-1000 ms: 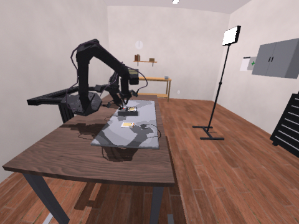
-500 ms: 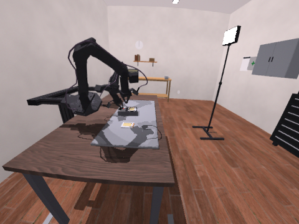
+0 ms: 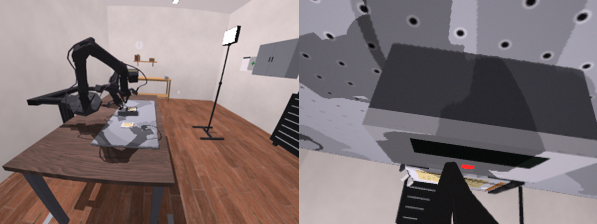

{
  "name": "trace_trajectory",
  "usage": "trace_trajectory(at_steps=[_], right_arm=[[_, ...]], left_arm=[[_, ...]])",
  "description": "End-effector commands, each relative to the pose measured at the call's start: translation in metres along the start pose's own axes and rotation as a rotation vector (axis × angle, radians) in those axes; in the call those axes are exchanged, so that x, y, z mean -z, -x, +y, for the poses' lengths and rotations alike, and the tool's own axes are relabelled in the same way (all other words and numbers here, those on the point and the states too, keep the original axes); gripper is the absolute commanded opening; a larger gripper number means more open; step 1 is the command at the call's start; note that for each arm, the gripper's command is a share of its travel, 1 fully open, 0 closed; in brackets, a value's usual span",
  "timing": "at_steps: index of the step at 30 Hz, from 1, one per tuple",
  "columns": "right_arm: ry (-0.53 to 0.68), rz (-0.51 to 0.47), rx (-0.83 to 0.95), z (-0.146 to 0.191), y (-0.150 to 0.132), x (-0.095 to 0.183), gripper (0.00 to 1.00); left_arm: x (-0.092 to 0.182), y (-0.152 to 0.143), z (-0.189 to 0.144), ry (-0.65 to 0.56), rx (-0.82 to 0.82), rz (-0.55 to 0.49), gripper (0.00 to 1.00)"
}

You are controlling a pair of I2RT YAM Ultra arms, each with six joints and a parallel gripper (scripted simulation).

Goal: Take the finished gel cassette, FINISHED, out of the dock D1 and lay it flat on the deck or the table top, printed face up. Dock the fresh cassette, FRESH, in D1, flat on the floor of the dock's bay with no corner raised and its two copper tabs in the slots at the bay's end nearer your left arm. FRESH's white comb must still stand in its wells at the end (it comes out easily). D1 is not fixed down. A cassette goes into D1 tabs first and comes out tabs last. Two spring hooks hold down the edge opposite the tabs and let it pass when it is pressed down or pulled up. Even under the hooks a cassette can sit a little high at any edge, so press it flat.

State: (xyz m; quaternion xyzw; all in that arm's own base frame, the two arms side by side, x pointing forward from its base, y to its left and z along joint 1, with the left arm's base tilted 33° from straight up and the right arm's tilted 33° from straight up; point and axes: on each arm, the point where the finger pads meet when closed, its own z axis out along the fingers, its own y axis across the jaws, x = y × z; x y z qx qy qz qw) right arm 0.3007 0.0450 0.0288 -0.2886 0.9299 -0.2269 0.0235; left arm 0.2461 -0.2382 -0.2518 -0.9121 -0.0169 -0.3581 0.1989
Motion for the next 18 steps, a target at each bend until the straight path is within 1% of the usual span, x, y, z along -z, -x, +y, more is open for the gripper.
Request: trace_trajectory(at_steps=[1, 12, 18], right_arm=[[-0.003, 0.012, 0.007, 0.002, -0.009, 0.000, 0.00], [-0.003, 0.012, 0.007, 0.002, -0.012, -0.002, 0.00], [0.036, -0.007, 0.202, 0.019, 0.011, -0.010, 0.00]], left_arm=[[-0.024, 0.047, -0.035, -0.095, -0.106, -0.162, 0.00], [-0.024, 0.047, -0.035, -0.095, -0.106, -0.162, 0.00], [-0.024, 0.047, -0.035, -0.095, -0.106, -0.162, 0.00]])
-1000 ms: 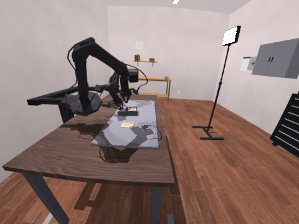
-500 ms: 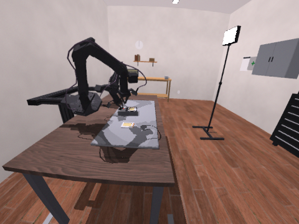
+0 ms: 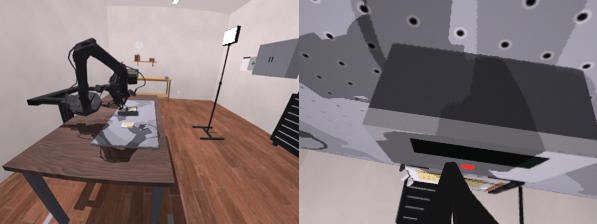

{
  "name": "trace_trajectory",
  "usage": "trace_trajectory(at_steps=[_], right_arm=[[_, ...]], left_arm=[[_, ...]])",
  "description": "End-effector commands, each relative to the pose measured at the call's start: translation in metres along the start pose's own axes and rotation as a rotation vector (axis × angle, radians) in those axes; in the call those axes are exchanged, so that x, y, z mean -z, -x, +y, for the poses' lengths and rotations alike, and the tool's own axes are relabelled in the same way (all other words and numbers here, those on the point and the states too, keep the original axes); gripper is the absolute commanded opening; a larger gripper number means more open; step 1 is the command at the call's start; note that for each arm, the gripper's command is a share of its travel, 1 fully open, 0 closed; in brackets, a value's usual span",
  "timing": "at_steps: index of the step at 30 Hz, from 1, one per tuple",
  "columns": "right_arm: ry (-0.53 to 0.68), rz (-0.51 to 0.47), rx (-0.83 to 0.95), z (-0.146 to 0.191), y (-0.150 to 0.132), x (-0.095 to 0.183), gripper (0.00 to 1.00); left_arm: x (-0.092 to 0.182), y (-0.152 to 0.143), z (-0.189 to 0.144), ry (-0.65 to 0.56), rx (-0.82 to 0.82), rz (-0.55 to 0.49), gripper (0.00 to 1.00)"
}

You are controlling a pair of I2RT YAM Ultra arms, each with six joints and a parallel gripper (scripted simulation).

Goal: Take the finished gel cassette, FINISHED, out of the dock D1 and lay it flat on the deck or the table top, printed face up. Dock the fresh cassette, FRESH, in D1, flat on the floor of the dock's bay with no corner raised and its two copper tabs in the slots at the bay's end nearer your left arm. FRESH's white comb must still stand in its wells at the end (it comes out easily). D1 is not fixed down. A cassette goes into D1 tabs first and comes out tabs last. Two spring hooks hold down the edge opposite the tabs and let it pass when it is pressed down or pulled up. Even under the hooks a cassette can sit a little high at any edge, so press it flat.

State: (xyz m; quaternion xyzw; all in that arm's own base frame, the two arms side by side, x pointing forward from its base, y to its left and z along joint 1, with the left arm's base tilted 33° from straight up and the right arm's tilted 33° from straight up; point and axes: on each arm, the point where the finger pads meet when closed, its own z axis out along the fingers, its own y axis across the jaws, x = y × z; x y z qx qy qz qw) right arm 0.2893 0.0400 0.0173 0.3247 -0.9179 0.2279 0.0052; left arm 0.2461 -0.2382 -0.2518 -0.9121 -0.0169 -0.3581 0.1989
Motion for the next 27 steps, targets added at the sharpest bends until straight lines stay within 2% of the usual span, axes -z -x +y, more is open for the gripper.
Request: trace_trajectory(at_steps=[1, 4, 14, 16, 18, 27], right_arm=[[0.026, -0.048, 0.149, 0.012, 0.027, -0.001, 0.00], [0.031, -0.052, 0.181, 0.015, 0.031, -0.002, 0.00], [0.071, -0.101, 0.488, 0.044, 0.069, -0.018, 0.00], [0.071, -0.101, 0.488, 0.050, 0.077, -0.021, 0.00], [0.077, -0.145, 0.538, 0.053, 0.082, -0.023, 0.00], [0.078, -0.147, 0.540, 0.065, 0.101, -0.028, 0.00]], left_arm=[[-0.024, 0.047, -0.035, -0.095, -0.106, -0.162, 0.00], [-0.024, 0.047, -0.035, -0.095, -0.106, -0.162, 0.00], [-0.024, 0.047, -0.035, -0.095, -0.106, -0.162, 0.00], [-0.024, 0.047, -0.035, -0.095, -0.106, -0.162, 0.00], [-0.024, 0.047, -0.035, -0.095, -0.106, -0.162, 0.00], [-0.024, 0.047, -0.035, -0.095, -0.106, -0.162, 0.00]])
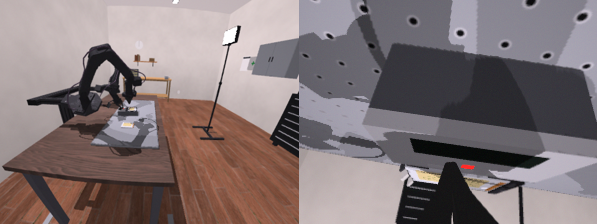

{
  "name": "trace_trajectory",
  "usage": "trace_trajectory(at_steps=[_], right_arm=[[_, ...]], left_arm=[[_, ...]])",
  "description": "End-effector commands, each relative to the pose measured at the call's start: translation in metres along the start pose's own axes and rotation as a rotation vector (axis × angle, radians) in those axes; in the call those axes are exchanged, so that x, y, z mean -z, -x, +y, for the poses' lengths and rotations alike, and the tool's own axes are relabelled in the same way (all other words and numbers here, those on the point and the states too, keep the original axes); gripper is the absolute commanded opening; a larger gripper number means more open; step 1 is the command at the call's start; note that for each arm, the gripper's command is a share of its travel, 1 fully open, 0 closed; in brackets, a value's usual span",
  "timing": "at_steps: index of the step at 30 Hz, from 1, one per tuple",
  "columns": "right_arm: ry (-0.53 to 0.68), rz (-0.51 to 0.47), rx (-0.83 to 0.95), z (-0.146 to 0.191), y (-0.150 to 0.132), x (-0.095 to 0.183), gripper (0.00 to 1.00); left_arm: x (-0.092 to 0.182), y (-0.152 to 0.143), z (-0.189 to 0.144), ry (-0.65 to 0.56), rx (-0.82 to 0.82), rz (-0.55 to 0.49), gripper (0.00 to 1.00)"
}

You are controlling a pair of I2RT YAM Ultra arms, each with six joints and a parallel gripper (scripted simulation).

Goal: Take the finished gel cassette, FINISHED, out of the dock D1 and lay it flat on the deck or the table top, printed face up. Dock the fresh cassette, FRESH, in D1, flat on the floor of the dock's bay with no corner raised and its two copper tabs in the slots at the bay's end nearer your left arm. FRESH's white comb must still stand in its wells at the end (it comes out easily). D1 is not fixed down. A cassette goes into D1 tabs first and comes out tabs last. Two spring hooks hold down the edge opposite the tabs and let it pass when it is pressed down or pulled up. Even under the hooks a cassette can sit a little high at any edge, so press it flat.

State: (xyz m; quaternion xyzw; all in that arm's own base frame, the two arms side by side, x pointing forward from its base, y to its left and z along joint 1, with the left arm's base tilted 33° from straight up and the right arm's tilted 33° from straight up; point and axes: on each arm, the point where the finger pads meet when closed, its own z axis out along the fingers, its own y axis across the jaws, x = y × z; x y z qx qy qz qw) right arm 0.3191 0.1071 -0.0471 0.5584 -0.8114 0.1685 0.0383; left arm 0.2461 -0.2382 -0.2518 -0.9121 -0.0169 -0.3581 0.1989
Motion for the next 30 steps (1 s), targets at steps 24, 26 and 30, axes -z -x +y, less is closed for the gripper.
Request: trace_trajectory(at_steps=[24, 26, 30], right_arm=[[-0.028, -0.061, -0.034, -0.006, 0.032, 0.008, 0.00], [-0.038, -0.060, -0.045, -0.006, 0.031, 0.009, 0.00], [-0.038, -0.060, -0.045, -0.007, 0.029, 0.011, 0.00]], left_arm=[[-0.024, 0.047, -0.035, -0.095, -0.106, -0.162, 0.00], [-0.024, 0.047, -0.035, -0.095, -0.106, -0.162, 0.00], [-0.024, 0.047, -0.035, -0.095, -0.106, -0.162, 0.00]])
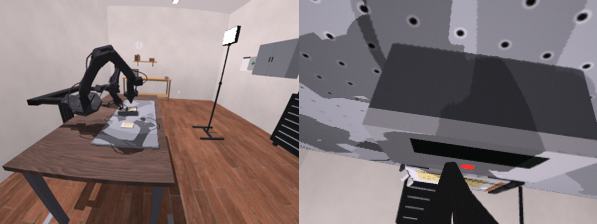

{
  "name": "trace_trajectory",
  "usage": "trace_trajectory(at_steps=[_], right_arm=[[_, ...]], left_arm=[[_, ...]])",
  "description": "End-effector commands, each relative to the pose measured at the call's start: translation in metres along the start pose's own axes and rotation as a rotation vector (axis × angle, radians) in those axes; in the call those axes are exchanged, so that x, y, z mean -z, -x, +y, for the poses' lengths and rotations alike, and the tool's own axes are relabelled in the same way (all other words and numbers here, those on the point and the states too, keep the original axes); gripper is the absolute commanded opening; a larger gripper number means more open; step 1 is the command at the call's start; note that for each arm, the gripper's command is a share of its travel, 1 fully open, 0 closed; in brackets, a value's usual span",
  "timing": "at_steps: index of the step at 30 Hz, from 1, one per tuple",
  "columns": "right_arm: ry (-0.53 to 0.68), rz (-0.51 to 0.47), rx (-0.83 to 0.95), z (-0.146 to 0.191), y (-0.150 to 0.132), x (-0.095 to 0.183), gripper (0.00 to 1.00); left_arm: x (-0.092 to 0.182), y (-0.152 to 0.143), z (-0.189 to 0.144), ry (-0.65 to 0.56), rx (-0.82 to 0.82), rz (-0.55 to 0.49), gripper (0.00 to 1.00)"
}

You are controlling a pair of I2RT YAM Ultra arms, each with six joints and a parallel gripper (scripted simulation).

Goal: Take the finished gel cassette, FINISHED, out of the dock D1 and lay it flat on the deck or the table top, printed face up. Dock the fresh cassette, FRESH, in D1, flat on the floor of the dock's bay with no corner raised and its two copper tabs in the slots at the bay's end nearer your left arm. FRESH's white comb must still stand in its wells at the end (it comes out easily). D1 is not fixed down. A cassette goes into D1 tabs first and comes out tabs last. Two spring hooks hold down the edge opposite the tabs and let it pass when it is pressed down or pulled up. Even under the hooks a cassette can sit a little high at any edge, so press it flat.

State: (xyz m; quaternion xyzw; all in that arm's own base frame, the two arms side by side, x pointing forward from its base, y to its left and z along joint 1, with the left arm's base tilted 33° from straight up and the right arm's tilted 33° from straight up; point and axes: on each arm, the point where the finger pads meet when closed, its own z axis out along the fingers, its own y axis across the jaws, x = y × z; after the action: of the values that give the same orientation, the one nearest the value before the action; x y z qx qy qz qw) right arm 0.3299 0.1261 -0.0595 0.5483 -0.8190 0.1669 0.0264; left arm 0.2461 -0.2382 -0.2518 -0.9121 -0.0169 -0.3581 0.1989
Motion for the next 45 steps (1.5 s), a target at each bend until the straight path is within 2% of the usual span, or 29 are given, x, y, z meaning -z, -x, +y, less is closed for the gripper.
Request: trace_trajectory(at_steps=[1, 15, 17, 24, 45], right_arm=[[-0.030, -0.042, -0.016, -0.006, 0.004, 0.019, 0.00], [-0.030, -0.042, -0.016, -0.007, -0.002, 0.024, 0.00], [-0.007, -0.001, 0.005, -0.005, -0.005, 0.022, 0.00], [-0.007, -0.001, 0.005, 0.003, -0.014, 0.015, 0.00], [-0.022, -0.019, 0.001, -0.003, -0.008, 0.015, 0.00]], left_arm=[[-0.024, 0.047, -0.035, -0.095, -0.106, -0.162, 0.00], [-0.024, 0.047, -0.035, -0.095, -0.106, -0.162, 0.00], [-0.024, 0.047, -0.035, -0.095, -0.106, -0.162, 0.00], [-0.024, 0.047, -0.035, -0.095, -0.106, -0.162, 0.00], [-0.024, 0.047, -0.035, -0.095, -0.106, -0.162, 0.00]])
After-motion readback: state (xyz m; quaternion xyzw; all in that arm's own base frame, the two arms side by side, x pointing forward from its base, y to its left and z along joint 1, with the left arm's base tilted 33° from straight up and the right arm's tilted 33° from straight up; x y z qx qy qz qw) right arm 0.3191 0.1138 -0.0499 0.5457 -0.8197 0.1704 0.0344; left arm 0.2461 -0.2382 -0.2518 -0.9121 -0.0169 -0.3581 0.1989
